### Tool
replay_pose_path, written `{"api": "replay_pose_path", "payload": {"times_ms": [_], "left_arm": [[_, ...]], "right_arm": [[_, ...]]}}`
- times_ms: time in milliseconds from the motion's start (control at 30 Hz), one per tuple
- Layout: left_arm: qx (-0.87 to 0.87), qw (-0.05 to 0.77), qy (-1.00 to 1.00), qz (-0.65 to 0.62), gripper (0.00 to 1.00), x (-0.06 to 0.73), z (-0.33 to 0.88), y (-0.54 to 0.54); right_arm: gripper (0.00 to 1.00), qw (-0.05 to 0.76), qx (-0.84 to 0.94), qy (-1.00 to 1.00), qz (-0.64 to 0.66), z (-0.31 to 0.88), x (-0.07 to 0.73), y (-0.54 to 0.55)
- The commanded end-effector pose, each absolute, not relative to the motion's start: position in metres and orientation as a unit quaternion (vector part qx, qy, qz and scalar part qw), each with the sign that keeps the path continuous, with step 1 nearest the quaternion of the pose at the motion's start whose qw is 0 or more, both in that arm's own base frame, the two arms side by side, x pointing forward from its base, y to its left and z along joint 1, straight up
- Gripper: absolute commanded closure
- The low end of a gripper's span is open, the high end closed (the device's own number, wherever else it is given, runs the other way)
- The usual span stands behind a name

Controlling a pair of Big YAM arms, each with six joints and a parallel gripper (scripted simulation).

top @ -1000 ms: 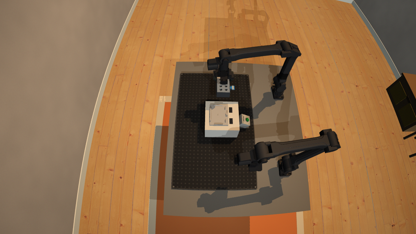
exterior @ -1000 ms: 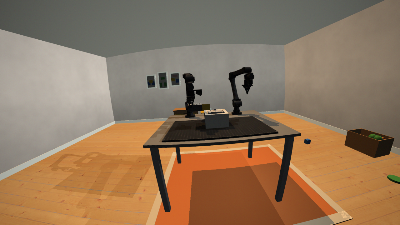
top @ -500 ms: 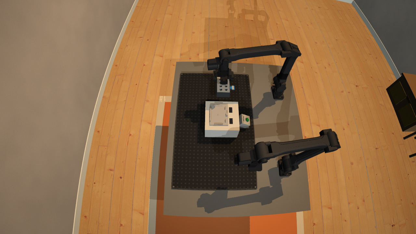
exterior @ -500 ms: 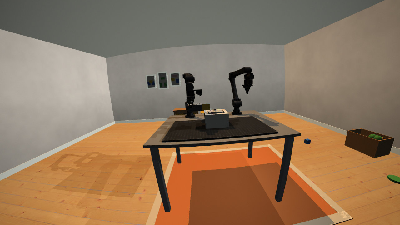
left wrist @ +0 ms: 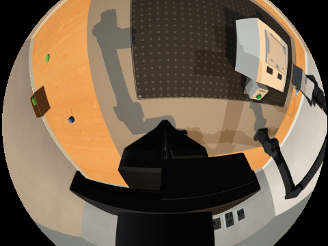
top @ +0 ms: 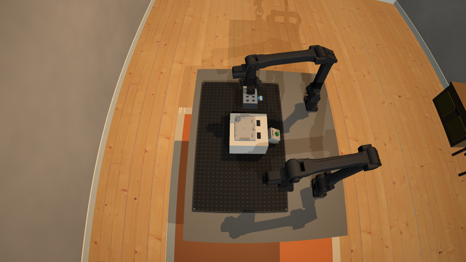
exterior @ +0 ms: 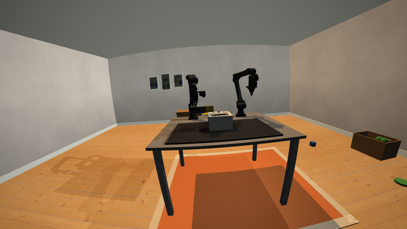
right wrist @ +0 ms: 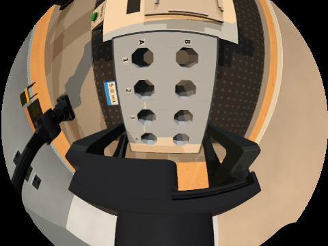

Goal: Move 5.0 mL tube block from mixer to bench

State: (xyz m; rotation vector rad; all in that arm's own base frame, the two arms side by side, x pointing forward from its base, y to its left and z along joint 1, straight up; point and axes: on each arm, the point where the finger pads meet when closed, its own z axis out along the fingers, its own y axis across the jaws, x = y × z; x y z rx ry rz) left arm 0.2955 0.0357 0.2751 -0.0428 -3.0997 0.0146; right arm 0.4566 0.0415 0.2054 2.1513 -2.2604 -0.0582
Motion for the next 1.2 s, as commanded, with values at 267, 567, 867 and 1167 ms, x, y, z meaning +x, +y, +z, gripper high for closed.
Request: {"api": "replay_pose_path", "payload": {"times_ms": [267,567,867,1167], "left_arm": [[-0.014,0.021,-1.0,0.004,1.0,0.302,0.273,0.034],[-0.014,0.021,-1.0,0.005,1.0,0.302,0.273,0.034],[-0.014,0.02,-1.0,0.005,1.0,0.302,0.273,0.034],[-0.014,0.02,-1.0,0.005,1.0,0.302,0.273,0.034]], "right_arm": [[1.0,-0.062,0.69,-0.72,0.036,0.279,0.48,0.04],[1.0,-0.063,0.69,-0.72,0.036,0.279,0.48,0.04],[1.0,-0.053,0.69,-0.721,0.031,0.256,0.469,0.026],[1.0,-0.046,0.699,-0.714,0.022,0.239,0.459,0.029]]}}
